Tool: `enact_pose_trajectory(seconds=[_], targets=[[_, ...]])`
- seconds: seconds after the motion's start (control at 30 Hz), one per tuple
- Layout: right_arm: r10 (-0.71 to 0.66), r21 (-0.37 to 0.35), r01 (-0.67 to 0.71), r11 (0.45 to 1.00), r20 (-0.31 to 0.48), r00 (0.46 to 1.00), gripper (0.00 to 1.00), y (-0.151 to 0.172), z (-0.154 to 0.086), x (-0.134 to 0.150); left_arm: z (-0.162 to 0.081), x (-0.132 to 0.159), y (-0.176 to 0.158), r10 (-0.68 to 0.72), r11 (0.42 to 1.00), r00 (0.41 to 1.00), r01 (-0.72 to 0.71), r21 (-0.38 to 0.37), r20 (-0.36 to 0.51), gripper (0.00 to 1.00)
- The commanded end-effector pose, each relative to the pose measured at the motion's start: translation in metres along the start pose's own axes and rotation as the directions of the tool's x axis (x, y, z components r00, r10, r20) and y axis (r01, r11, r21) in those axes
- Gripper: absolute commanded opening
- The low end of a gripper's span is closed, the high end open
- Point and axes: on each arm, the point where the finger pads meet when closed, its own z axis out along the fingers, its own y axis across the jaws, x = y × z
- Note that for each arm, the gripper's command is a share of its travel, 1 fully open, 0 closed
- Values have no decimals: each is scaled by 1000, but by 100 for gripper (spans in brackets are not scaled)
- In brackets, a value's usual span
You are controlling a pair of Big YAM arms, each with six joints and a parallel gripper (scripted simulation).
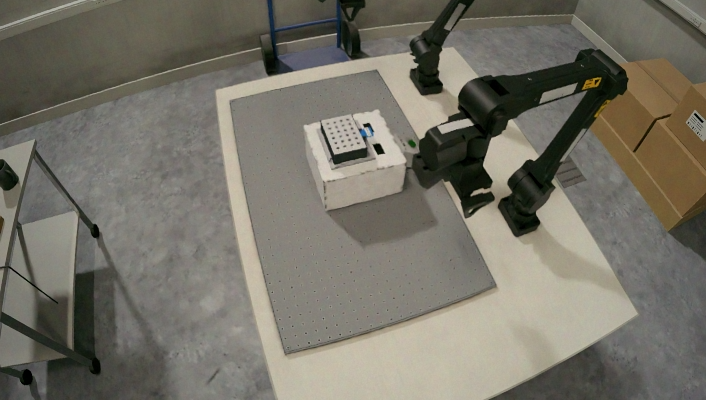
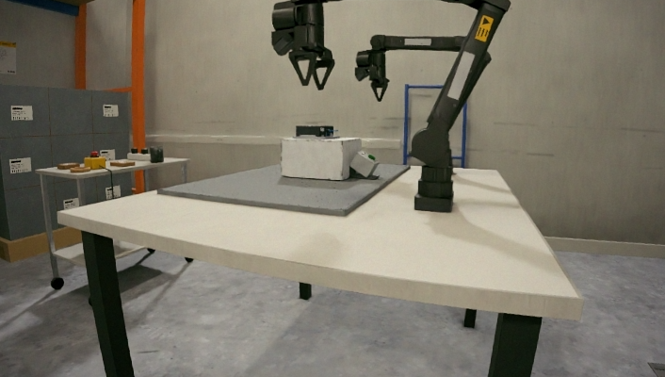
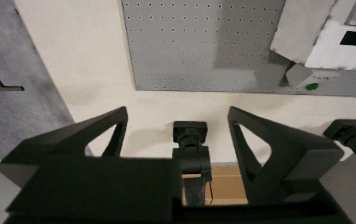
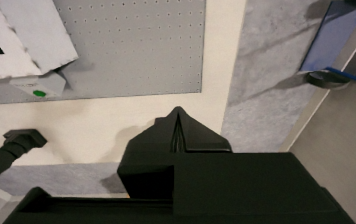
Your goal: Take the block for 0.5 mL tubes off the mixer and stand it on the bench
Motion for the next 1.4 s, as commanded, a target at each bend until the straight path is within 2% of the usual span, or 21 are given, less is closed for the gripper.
enact_pose_trajectory(seconds=[0.0, 0.2, 0.3, 0.4, 0.47, 0.87, 0.97, 1.2, 1.37], targets=[[6, -2, -5, 1000, 39, 999, 0, -7, -16, 9, -18, -13, 4, -15, 1000, 999, 15, -2, 40, 100], [-16, -9, 16, 1000, 9, 1000, 0, -9, -5, 22, -21, -13, 4, -14, 1000, 999, 14, -3, 45, 100], [-21, -13, 21, 1000, -6, 1000, 0, -11, -1, 26, -21, -25, -21, 97, 995, 994, -97, -7, 49, 100], [-27, -15, 27, 1000, 1, 1000, 0, -9, -3, 27, -21, -27, -22, 110, 994, 993, -110, -8, 49, 100], [-40, -14, 40, 999, 3, 999, 0, -8, -3, 30, -21, -33, -34, 167, 986, 985, -167, -13, 51, 100], [-53, -6, 54, 999, 42, 998, 0, -8, -16, 15, -22, -65, -99, 431, 902, 900, -430, -29, 63, 100], [-49, -6, 49, 999, 42, 998, 0, -10, -16, 13, -22, -64, -98, 426, 904, 902, -426, -28, 61, 100], [-44, -2, 44, 999, 61, 997, 0, -11, -21, 10, -21, -82, -143, 577, 816, 814, -577, -29, 64, 100], [-63, 3, 63, 998, 85, 994, 0, -6, -26, 10, -20, -91, -157, 646, 764, 762, -645, -33, 46, 100]])
